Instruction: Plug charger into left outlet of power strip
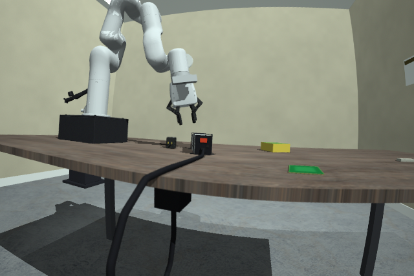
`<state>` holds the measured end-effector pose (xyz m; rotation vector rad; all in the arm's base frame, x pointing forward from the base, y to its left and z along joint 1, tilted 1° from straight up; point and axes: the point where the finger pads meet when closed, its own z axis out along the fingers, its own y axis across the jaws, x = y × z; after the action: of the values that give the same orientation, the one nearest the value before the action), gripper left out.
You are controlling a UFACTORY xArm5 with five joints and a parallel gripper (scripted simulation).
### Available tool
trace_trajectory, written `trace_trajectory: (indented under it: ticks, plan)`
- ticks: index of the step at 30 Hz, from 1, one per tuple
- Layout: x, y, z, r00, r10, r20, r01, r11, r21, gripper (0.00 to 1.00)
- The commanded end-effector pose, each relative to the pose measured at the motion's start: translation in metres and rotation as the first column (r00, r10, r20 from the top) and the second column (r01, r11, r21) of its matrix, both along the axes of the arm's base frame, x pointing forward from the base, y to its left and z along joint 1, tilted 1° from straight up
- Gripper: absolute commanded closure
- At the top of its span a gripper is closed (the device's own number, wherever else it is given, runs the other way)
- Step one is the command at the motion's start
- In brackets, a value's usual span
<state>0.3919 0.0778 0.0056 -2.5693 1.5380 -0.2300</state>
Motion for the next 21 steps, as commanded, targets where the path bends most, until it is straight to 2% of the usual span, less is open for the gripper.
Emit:
trace_trajectory:
  ticks: [1,11,21]
  plan:
    - [-0.007,-0.011,-0.002,0.997,-0.055,-0.048,0.055,0.998,-0.004,0.47]
    - [-0.03,-0.034,-0.008,0.97,-0.185,-0.156,0.184,0.983,-0.025,0.47]
    - [-0.039,-0.043,-0.01,0.952,-0.236,-0.197,0.233,0.972,-0.038,0.47]
